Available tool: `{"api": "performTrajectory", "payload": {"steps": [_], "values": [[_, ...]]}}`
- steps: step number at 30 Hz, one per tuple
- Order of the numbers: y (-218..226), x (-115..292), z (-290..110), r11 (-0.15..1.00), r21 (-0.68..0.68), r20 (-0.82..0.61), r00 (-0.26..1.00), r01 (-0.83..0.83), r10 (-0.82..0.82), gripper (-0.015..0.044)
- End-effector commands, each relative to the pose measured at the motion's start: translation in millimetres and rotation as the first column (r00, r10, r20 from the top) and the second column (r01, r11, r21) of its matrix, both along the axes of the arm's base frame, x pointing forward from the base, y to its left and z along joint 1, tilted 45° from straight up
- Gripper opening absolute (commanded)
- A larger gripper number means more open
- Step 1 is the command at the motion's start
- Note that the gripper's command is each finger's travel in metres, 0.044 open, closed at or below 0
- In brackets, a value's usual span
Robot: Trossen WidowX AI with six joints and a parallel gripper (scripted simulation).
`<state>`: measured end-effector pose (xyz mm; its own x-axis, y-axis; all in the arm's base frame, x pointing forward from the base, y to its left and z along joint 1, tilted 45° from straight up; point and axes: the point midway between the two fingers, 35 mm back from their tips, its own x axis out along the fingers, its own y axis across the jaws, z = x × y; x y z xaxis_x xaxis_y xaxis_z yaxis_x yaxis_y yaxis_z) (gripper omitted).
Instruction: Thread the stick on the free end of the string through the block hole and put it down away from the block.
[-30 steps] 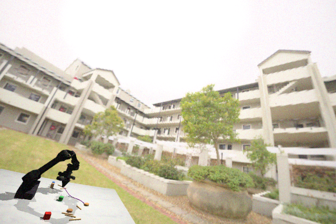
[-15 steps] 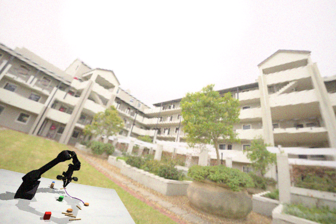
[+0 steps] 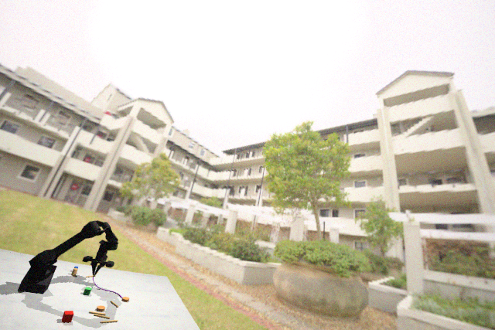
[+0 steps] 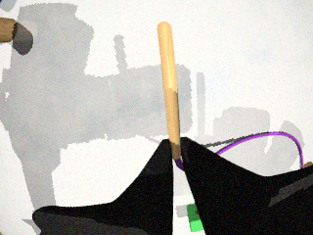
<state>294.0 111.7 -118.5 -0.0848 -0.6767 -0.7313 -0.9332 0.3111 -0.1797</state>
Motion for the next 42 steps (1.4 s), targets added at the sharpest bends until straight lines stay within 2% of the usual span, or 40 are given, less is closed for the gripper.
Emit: {"api": "performTrajectory", "payload": {"steps": [1, 10, 19, 31, 42], "values": [[-1.1, 3.7, 1.8, 0.996, -0.008, 0.087, 0.992, 0.088, -0.087, 0.0000], [-4.4, 9.9, 4.5, 0.946, 0.013, 0.307, 0.899, 0.325, -0.313, 0.0000], [-7.9, 16.1, 7.2, 0.842, 0.087, 0.500, 0.708, 0.532, -0.499, 0.0000], [-12.9, 24.2, 10.9, 0.642, 0.252, 0.681, 0.339, 0.724, -0.649, 0.0000], [-17.8, 31.4, 14.4, 0.427, 0.445, 0.742, -0.057, 0.788, -0.668, 0.0000]]}}
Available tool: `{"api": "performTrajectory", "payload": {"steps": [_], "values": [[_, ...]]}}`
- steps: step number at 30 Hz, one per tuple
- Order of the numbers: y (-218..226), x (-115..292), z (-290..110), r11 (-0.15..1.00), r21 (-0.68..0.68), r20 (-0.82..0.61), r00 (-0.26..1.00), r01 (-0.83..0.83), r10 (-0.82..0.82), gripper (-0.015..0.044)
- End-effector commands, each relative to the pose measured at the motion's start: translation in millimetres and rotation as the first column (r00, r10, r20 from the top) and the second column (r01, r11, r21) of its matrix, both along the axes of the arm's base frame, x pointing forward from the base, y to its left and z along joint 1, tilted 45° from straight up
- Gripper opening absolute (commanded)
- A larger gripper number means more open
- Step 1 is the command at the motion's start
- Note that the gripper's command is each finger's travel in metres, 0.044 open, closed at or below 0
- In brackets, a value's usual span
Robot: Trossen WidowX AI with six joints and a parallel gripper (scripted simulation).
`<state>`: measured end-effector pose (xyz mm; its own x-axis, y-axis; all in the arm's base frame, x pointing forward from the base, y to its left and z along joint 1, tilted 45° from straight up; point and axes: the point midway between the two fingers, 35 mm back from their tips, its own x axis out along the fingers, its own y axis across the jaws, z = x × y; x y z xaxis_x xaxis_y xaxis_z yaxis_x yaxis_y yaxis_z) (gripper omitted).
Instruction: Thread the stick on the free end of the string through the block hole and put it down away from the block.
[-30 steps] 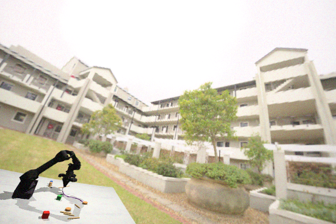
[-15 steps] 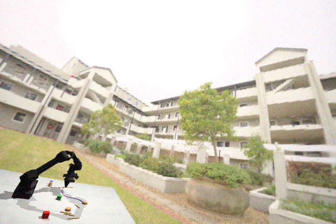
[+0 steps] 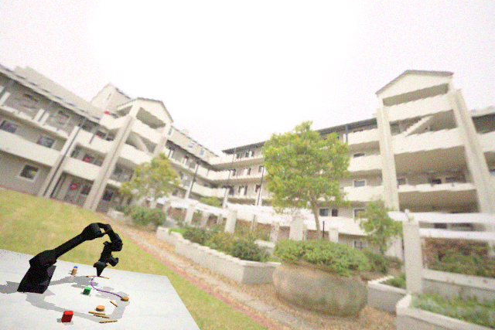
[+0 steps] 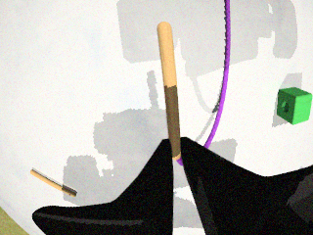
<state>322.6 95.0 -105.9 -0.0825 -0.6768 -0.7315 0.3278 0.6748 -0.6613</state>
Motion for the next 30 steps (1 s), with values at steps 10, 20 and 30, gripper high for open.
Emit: {"api": "performTrajectory", "payload": {"steps": [10, 20, 30], "values": [[-5.8, 9.3, 5.0, 0.945, 0.013, 0.307, 0.898, 0.326, -0.314, 0.0000], [-10.7, 15.7, 8.4, 0.828, 0.098, 0.520, 0.681, 0.553, -0.516, 0.0000], [-15.9, 21.9, 11.8, 0.660, 0.236, 0.671, 0.372, 0.713, -0.641, 0.0000]]}}
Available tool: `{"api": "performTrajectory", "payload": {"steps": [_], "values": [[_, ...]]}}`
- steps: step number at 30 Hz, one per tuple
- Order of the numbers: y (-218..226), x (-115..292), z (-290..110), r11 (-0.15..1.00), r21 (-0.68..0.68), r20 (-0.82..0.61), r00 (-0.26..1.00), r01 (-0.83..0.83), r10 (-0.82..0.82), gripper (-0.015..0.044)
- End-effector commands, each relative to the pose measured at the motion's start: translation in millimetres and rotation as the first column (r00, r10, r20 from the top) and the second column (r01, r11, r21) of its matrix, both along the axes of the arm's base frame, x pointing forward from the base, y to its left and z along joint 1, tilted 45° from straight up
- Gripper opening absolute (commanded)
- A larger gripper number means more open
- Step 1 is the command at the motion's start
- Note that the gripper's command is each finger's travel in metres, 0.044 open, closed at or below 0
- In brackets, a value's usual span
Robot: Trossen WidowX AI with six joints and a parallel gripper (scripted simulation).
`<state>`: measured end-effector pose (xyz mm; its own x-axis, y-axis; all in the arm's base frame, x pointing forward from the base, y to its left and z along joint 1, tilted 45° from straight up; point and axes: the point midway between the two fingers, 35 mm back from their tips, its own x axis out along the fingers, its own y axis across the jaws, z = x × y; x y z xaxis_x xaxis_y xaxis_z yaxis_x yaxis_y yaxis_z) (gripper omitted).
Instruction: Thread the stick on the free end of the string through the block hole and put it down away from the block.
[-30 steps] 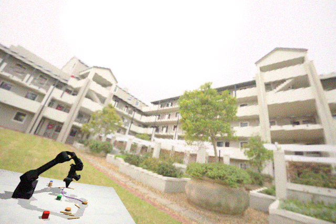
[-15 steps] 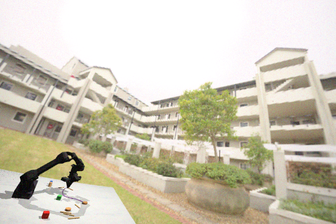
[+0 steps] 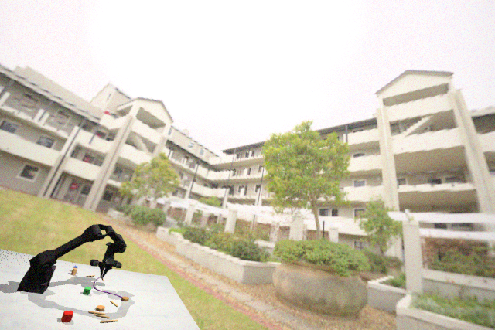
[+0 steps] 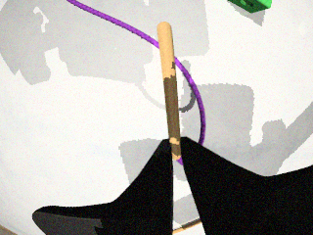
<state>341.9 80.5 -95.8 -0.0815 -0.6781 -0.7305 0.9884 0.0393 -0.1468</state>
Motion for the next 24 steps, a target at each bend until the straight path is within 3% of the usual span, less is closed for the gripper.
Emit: {"api": "performTrajectory", "payload": {"steps": [1, 9, 24], "values": [[-1.9, 3.2, 2.2, 0.996, -0.008, 0.087, 0.992, 0.089, -0.088, 0.0000], [-5.9, 7.7, 4.8, 0.959, 0.004, 0.268, 0.924, 0.283, -0.274, 0.0000], [2.8, 12.7, -2.6, 0.958, 0.007, 0.272, 0.921, 0.287, -0.278, 0.0000]]}}
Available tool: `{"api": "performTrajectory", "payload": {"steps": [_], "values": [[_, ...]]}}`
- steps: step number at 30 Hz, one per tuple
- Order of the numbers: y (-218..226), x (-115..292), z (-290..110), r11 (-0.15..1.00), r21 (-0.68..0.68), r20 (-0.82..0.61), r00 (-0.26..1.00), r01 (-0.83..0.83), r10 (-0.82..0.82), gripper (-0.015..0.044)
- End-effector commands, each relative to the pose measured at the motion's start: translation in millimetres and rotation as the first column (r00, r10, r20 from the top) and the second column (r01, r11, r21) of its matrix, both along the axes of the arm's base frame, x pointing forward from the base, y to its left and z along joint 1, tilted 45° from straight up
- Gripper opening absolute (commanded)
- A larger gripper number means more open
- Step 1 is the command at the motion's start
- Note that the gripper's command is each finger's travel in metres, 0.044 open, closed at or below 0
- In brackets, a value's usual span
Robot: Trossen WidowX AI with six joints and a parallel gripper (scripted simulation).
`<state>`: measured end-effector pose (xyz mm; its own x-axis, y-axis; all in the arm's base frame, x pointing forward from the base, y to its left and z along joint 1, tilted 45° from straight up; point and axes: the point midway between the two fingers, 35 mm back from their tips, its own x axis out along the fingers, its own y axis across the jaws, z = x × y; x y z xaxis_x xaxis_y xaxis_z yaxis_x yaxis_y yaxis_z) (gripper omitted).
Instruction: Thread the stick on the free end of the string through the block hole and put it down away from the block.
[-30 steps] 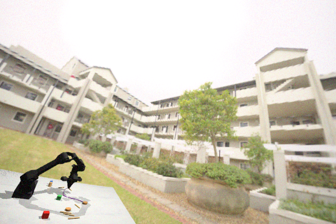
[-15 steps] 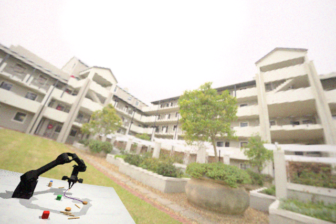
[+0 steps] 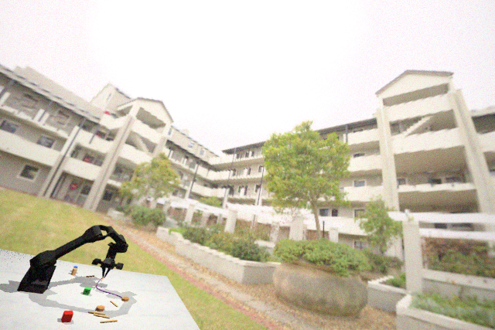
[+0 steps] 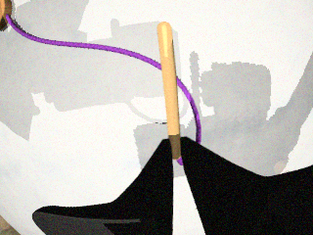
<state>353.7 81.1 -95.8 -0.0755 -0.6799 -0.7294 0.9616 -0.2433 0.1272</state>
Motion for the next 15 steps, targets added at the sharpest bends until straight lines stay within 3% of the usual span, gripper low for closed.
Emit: {"api": "performTrajectory", "payload": {"steps": [1, 15], "values": [[3.1, 1.5, -3.5, 1.000, 0.000, 0.001, 1.000, 0.004, -0.004, 0.0000], [16.1, 7.5, -15.0, 1.000, 0.003, 0.002, 1.000, 0.004, -0.004, 0.0000]]}}
